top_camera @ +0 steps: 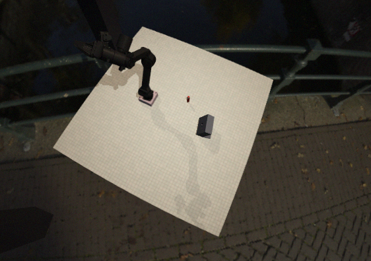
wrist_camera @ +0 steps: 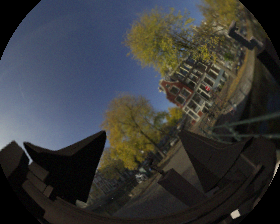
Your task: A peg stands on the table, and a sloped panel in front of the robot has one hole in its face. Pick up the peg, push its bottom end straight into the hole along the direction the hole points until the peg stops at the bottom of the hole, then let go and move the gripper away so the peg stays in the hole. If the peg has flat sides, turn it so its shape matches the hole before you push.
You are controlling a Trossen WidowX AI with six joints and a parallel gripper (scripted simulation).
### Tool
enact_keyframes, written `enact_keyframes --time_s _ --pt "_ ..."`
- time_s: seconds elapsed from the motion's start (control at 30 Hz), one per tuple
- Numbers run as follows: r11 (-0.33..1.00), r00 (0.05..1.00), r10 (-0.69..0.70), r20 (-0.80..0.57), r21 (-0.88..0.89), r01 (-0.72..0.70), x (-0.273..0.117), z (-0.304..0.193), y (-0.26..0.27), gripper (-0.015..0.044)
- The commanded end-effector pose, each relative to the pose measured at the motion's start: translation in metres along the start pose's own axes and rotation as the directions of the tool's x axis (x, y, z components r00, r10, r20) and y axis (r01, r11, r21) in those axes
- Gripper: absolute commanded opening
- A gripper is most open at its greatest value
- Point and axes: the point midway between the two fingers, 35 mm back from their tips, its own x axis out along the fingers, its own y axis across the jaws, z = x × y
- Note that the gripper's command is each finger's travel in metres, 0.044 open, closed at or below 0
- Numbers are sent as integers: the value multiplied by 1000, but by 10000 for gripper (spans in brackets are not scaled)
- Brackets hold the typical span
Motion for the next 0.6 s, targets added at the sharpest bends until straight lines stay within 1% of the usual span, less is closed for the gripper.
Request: enact_keyframes --time_s 0.0,0.27,0.57 --pt "998 994 42 -102 -39 -46 -5 -34 10 440" --pt "990 963 111 -247 -62 -130 -20 -78 28 440" --pt "966 891 197 -409 -73 -247 -48 -126 50 440"
